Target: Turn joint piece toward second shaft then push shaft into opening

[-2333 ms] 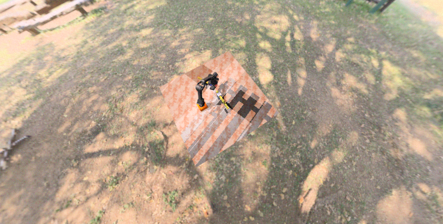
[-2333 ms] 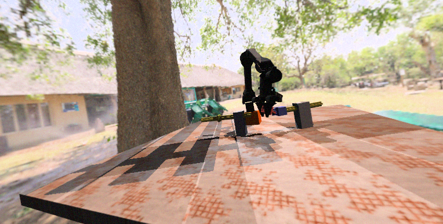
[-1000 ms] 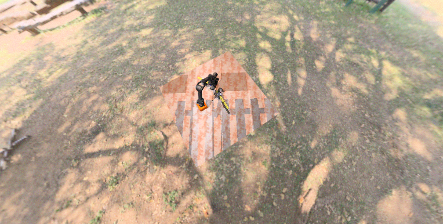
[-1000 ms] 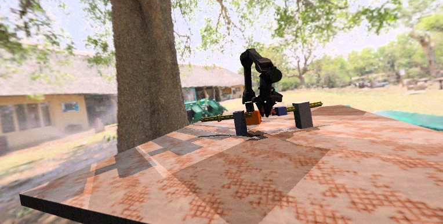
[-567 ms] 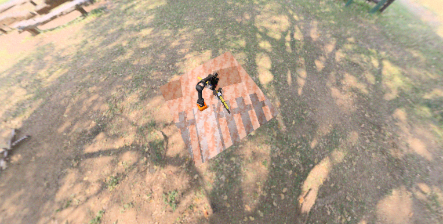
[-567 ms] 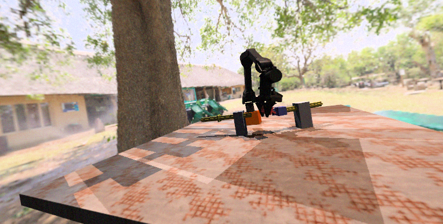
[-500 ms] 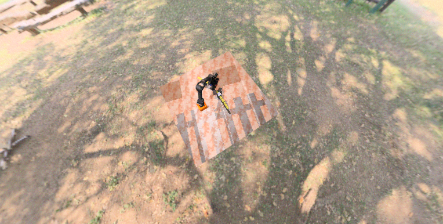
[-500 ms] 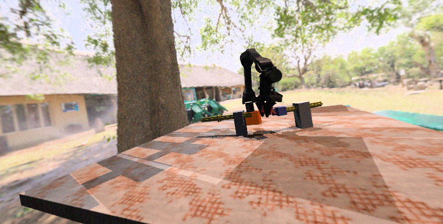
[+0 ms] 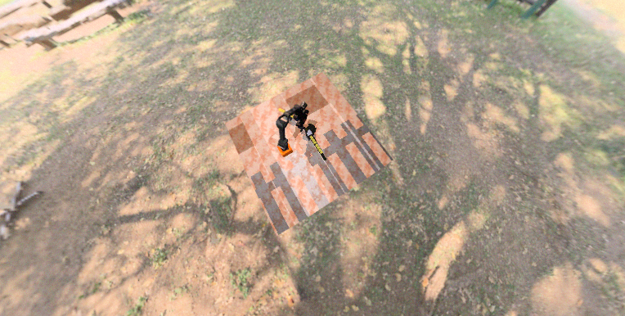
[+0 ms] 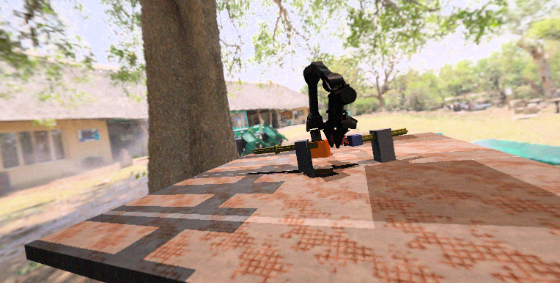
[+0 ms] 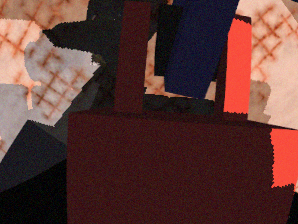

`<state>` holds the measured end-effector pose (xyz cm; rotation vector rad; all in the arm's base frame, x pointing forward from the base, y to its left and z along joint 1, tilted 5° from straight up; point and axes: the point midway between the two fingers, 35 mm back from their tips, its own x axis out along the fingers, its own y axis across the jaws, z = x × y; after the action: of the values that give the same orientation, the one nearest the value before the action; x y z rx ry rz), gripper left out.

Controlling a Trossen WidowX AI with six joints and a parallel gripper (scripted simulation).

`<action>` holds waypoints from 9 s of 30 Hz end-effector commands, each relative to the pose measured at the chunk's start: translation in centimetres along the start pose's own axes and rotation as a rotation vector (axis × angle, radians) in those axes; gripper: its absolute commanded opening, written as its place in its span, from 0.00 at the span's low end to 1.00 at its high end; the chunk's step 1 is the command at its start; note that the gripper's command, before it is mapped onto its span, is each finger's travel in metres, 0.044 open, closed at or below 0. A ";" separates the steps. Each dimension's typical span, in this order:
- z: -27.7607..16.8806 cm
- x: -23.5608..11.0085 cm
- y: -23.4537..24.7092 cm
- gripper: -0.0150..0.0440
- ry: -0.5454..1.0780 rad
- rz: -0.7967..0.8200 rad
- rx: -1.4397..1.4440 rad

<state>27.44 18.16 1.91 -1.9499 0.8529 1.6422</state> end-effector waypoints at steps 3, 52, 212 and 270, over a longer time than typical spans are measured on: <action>0.0 0.0 0.0 0.46 0.000 0.000 0.000; 0.5 2.0 2.4 0.25 -0.435 -0.008 0.522; -8.0 -8.9 5.9 1.00 -0.047 0.244 2.578; -6.1 -0.2 5.8 1.00 0.148 0.225 3.655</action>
<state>27.82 10.07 4.78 -2.1106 -2.9133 2.4767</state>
